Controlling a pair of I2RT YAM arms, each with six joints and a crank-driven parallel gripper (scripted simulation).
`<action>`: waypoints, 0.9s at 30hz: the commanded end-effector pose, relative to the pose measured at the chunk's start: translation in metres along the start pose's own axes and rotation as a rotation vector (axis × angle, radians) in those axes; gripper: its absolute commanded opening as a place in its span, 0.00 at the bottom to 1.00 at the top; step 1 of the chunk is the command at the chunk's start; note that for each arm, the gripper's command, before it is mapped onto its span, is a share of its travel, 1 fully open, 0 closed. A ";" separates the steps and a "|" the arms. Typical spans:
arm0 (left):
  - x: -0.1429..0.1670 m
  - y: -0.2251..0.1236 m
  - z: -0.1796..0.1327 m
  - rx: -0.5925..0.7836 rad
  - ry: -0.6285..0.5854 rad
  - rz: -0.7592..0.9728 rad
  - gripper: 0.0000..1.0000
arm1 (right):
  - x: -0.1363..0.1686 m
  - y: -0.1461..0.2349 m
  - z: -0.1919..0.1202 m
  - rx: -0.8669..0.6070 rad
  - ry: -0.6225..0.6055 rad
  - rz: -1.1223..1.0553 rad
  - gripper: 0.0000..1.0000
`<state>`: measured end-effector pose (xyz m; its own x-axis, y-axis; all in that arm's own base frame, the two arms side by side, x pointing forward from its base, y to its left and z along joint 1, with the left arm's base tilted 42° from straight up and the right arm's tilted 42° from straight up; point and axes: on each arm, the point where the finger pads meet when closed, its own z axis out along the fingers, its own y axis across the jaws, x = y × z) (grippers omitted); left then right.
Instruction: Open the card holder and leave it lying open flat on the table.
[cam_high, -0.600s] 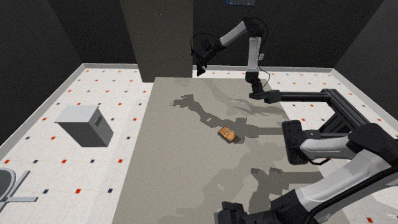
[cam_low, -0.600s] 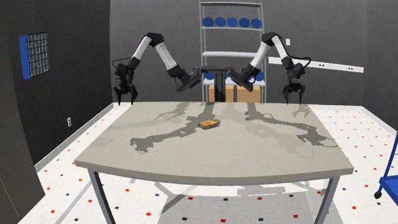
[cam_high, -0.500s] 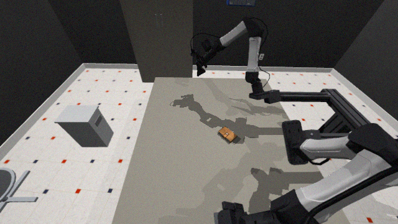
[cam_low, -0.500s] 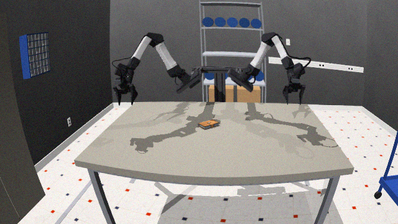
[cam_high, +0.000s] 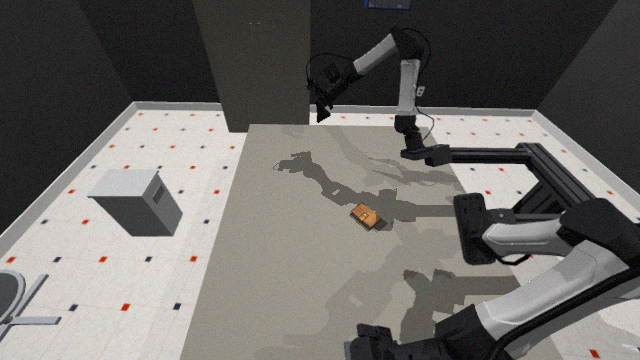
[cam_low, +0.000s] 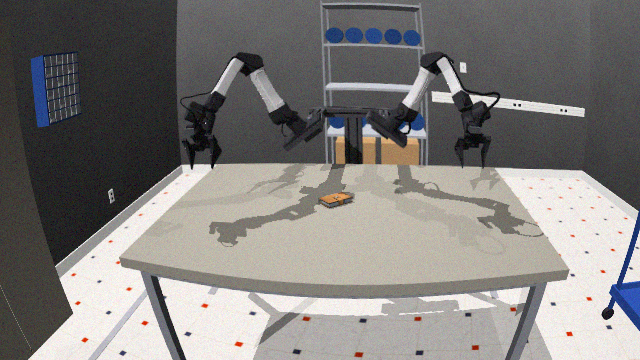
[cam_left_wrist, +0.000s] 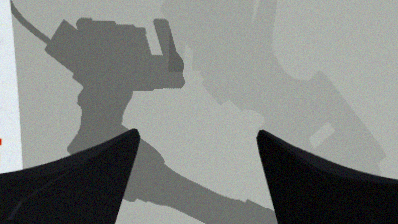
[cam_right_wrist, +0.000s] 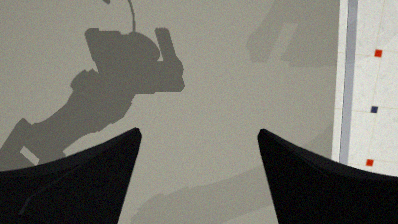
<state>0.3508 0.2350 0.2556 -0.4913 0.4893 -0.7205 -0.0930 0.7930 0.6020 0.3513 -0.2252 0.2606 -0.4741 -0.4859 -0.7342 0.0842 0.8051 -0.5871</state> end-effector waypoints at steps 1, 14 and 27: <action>-0.007 0.001 -0.003 0.003 -0.017 0.010 1.00 | -0.007 -0.001 -0.002 0.002 -0.021 -0.013 1.00; -0.007 -0.127 -0.044 0.454 -0.094 0.283 1.00 | 0.027 0.077 -0.014 -0.209 -0.062 -0.273 1.00; 0.001 -0.225 -0.108 0.821 -0.245 0.485 1.00 | 0.122 0.245 -0.020 -0.558 -0.067 -0.680 1.00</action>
<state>0.3025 0.0513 0.1633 -0.2201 0.7915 -0.5701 0.6430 0.5573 0.5254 0.2911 -0.0972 0.0577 -0.3226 -0.8470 -0.4225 -0.5821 0.5295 -0.6171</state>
